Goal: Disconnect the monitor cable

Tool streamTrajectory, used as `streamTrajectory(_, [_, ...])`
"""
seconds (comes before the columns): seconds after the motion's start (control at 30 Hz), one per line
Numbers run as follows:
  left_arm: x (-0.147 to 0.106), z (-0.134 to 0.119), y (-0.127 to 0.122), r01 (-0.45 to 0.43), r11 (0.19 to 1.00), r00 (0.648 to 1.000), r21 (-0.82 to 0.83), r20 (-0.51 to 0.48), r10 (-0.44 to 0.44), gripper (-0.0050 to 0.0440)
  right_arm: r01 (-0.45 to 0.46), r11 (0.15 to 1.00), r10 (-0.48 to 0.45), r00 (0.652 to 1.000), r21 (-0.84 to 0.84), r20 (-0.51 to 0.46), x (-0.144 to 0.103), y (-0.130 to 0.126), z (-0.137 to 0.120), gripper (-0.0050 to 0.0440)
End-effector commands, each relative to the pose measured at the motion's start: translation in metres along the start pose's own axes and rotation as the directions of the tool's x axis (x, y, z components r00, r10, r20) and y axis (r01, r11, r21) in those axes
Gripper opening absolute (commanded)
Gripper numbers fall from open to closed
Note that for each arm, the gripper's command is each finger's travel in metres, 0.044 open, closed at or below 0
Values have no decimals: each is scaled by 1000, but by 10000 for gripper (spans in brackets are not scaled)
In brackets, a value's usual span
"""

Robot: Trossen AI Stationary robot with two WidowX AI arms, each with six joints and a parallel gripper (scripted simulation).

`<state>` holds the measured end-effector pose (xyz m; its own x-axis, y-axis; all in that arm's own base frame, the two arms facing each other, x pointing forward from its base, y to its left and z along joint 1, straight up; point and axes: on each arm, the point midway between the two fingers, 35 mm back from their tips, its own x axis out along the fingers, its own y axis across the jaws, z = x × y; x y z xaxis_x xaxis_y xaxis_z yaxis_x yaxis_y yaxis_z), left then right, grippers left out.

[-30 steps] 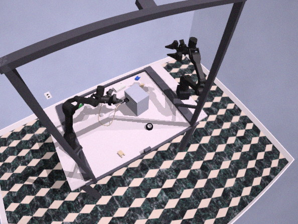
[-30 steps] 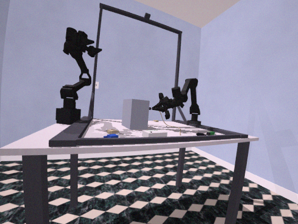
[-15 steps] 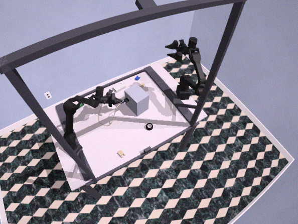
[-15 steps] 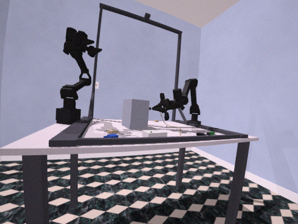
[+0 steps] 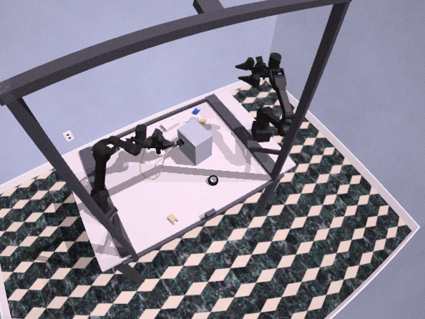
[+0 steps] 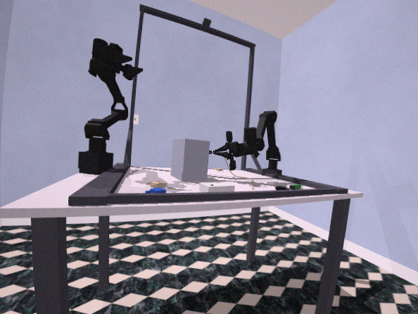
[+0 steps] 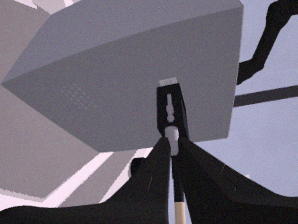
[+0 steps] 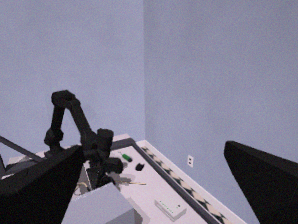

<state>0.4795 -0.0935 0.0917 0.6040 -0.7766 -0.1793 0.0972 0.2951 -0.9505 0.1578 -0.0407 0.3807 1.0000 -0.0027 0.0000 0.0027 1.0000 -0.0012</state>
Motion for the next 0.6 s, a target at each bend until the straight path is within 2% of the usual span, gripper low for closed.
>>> streamTrajectory(0.0, [0, 5, -10, 28, 1000, 1000, 1, 13, -28, 0, -3, 1000, 3, 1000, -4, 1, 0, 1, 3, 440])
streamTrajectory(0.57, [0, 5, -5, 136, 979, 991, -151, 21, -134, 0, -3, 1000, 3, 1000, -4, 1, 0, 1, 3, 440])
